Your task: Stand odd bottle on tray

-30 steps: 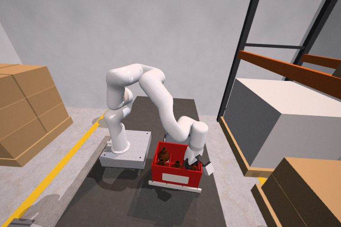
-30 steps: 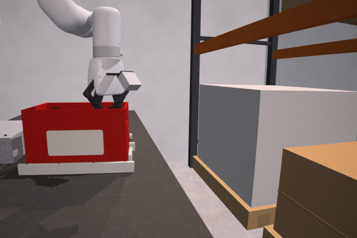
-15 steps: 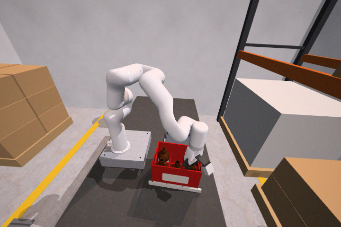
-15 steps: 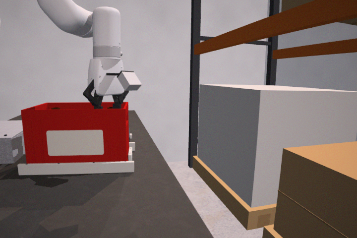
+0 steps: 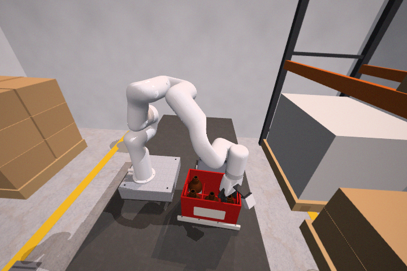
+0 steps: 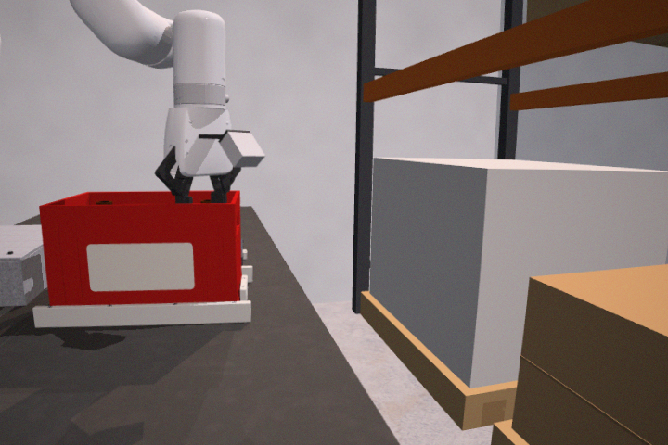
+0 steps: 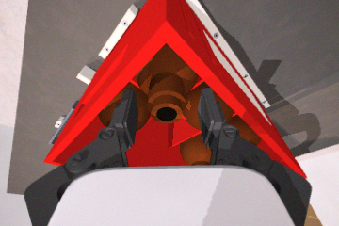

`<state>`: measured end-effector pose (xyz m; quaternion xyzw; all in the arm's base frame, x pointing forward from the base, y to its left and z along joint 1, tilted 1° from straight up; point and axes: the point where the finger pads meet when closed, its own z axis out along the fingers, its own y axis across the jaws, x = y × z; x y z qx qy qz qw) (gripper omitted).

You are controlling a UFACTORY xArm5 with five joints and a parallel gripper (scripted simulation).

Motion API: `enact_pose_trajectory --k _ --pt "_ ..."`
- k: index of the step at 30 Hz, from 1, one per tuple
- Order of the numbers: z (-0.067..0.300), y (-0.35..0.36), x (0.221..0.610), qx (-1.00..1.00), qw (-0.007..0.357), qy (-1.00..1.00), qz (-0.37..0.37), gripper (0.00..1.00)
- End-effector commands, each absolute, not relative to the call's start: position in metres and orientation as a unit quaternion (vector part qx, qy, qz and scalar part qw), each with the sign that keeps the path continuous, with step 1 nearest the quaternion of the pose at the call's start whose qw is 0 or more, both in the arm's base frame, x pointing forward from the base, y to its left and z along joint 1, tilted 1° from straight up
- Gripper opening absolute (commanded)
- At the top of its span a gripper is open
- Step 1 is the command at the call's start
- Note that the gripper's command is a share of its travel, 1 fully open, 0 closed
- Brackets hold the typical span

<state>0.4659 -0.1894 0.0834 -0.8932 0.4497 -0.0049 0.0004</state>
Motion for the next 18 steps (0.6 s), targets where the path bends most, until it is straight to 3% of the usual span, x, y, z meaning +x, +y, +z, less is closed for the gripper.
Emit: enact_pose_trajectory --k 1,18 --pt "0.092 -0.19 0.467 -0.893 0.001 0.45 -0.007 0.65" --pt "0.14 -0.189 0.467 -0.893 0.001 0.45 -0.007 0.65"
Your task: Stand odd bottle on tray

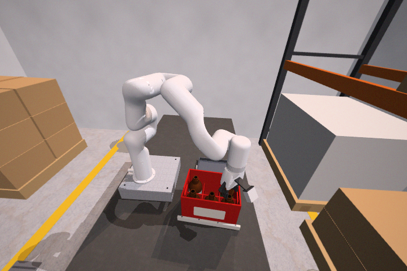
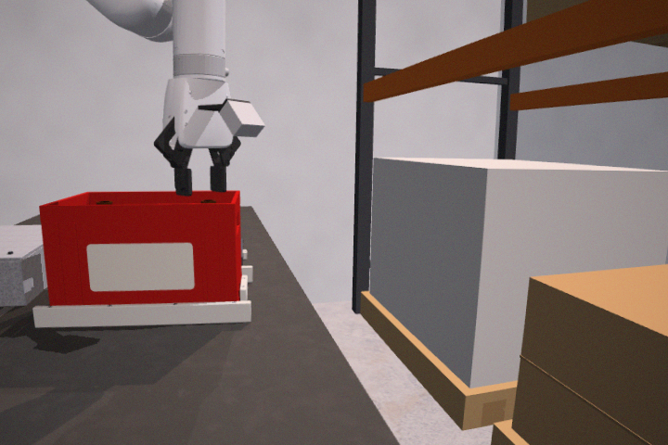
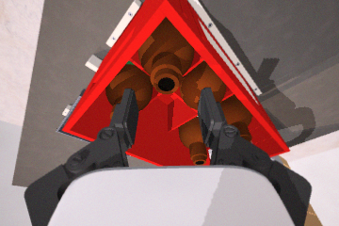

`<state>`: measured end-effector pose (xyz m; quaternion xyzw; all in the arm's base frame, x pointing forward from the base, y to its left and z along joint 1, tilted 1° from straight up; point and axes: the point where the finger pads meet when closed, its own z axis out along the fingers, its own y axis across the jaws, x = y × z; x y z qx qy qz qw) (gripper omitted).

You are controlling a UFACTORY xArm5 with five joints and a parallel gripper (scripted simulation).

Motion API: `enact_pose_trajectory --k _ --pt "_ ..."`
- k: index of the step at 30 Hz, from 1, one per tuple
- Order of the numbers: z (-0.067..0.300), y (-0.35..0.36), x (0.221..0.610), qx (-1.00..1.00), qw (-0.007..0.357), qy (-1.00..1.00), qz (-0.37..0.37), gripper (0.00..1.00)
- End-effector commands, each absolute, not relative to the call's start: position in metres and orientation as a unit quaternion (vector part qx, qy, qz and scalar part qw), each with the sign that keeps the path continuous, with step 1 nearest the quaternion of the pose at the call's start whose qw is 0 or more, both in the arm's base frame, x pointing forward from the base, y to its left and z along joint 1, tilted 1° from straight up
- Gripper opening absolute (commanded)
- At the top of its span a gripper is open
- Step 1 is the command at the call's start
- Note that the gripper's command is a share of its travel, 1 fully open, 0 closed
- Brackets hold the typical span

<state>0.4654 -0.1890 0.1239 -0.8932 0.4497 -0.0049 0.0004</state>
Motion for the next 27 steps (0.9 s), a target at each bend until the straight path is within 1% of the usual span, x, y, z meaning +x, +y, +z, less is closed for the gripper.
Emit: enact_pose_trajectory --k 1,9,20,21,27 --pt "0.143 -0.189 0.467 -0.893 0.001 0.45 -0.007 0.65" --pt "0.161 -0.189 0.466 -0.893 0.001 0.45 -0.007 0.65" --pt "0.166 -0.189 0.466 -0.893 0.001 0.45 -0.007 0.65" --pt "0.166 -0.189 0.466 -0.893 0.001 0.45 -0.007 0.0" --pt "0.166 -0.189 0.466 -0.893 0.001 0.45 -0.007 0.0"
